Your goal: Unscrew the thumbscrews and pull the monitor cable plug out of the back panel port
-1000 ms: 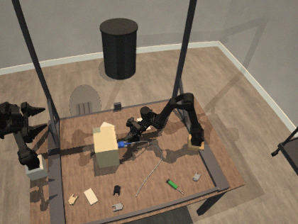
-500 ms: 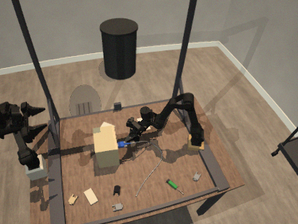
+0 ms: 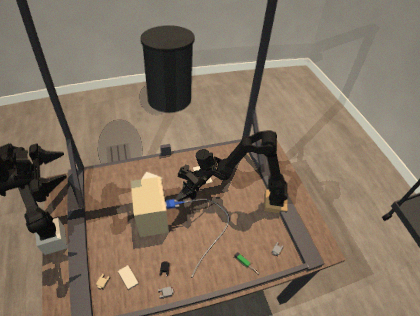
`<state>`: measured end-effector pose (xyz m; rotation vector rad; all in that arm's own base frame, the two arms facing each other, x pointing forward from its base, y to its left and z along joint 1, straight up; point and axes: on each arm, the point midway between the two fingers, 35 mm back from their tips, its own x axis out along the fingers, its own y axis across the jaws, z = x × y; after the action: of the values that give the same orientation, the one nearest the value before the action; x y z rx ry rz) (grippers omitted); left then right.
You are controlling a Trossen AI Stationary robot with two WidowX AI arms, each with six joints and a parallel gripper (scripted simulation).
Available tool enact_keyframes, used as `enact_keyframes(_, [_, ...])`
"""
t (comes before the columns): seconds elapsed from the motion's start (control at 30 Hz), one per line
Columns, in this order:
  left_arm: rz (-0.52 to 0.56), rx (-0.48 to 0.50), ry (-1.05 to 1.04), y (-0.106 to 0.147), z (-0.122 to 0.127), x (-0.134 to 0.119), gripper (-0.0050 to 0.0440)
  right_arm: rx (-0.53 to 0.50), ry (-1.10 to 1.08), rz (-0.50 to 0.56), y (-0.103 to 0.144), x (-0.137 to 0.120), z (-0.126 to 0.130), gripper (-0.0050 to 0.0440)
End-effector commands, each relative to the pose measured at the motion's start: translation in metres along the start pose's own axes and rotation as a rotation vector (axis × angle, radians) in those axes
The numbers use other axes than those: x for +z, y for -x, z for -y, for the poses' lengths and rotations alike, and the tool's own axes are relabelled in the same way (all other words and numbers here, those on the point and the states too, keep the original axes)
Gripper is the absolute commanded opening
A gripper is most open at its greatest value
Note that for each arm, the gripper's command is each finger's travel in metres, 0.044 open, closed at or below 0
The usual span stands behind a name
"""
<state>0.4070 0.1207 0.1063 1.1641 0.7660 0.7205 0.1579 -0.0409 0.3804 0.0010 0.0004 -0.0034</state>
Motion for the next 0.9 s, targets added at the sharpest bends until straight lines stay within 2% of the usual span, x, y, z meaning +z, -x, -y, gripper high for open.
enact_keyframes(0.0, [0.003, -0.001, 0.038, 0.0005, -0.0086, 0.0022, 0.0, 0.003, 0.007, 0.002, 0.0003, 0.0033, -0.0015, 0.044])
enact_keyframes(0.87, [0.005, -0.155, 0.258, 0.0, -0.0145, 0.0017, 0.0, 0.003, 0.007, 0.002, 0.0003, 0.0033, -0.0015, 0.044])
